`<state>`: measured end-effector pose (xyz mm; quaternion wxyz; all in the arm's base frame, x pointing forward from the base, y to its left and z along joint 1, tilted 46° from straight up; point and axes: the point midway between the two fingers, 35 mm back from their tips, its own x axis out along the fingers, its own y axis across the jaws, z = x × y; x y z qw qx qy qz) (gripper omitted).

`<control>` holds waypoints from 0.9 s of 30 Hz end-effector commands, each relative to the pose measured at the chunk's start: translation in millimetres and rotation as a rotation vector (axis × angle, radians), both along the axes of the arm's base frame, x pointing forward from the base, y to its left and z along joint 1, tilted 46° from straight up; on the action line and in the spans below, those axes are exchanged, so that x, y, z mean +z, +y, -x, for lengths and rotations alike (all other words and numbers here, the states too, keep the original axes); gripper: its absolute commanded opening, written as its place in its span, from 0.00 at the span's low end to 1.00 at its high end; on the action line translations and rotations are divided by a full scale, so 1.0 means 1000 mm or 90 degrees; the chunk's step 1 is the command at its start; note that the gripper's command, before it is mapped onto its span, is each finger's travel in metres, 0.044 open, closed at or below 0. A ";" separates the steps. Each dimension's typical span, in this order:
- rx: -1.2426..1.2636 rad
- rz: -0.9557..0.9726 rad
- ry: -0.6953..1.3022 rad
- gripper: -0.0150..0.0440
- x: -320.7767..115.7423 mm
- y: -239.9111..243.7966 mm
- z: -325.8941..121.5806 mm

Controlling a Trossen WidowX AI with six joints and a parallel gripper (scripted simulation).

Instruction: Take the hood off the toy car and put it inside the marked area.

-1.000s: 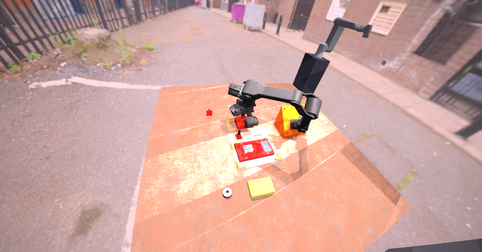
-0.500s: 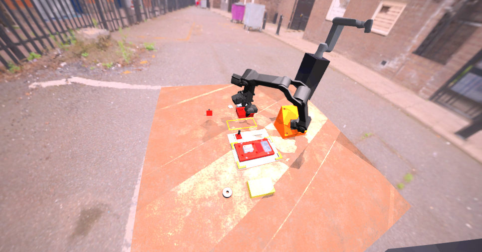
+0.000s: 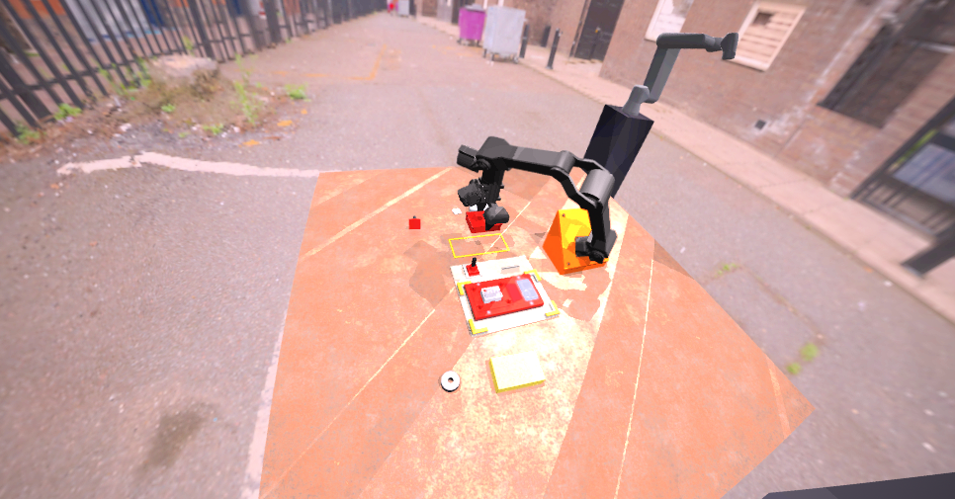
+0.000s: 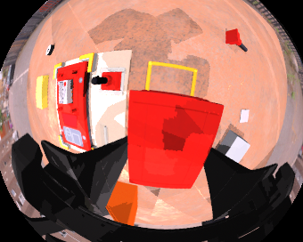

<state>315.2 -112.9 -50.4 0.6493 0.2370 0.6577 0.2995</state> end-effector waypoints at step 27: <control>-0.002 0.000 0.001 0.25 -0.021 0.020 0.000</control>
